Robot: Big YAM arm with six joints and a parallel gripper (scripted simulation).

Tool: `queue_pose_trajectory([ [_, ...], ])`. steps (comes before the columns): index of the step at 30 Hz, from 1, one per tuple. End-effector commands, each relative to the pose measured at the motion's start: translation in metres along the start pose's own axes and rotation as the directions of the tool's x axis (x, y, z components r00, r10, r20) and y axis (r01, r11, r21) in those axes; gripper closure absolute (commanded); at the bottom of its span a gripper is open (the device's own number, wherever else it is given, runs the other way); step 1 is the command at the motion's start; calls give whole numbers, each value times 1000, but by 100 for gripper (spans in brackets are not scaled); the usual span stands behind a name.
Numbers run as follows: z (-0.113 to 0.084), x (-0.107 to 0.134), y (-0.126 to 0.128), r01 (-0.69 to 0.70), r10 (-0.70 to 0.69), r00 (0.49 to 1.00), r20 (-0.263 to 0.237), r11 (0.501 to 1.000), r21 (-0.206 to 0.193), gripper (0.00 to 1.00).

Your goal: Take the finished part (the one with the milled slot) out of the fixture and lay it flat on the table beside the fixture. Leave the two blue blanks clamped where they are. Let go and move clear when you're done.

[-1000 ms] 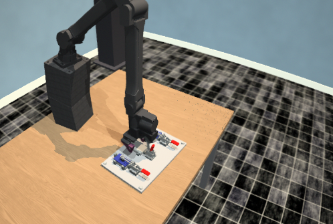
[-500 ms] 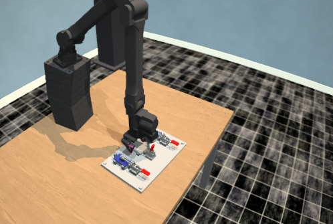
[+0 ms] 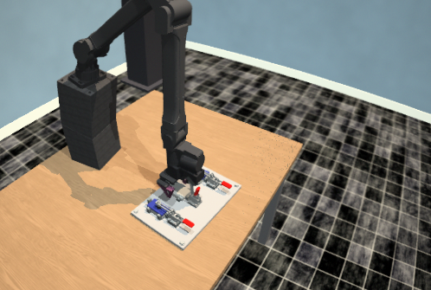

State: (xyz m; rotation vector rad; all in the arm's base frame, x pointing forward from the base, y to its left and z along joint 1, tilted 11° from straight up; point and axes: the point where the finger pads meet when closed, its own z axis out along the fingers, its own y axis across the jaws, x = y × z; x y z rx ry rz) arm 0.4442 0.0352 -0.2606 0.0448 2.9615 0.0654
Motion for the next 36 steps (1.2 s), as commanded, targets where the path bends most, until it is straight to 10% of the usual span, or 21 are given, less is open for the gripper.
queue_pose_trajectory([
  [1, 7, 0, 5, 6, -6, 1000, 1, 1000, 0, 8],
  [5, 7, 0, 5, 6, -6, 1000, 0, 1000, 0, 8],
  [6, 7, 0, 5, 6, -6, 1000, 0, 1000, 0, 100],
  [36, 7, 0, 4, 6, -6, 1000, -2, 1000, 0, 100],
])
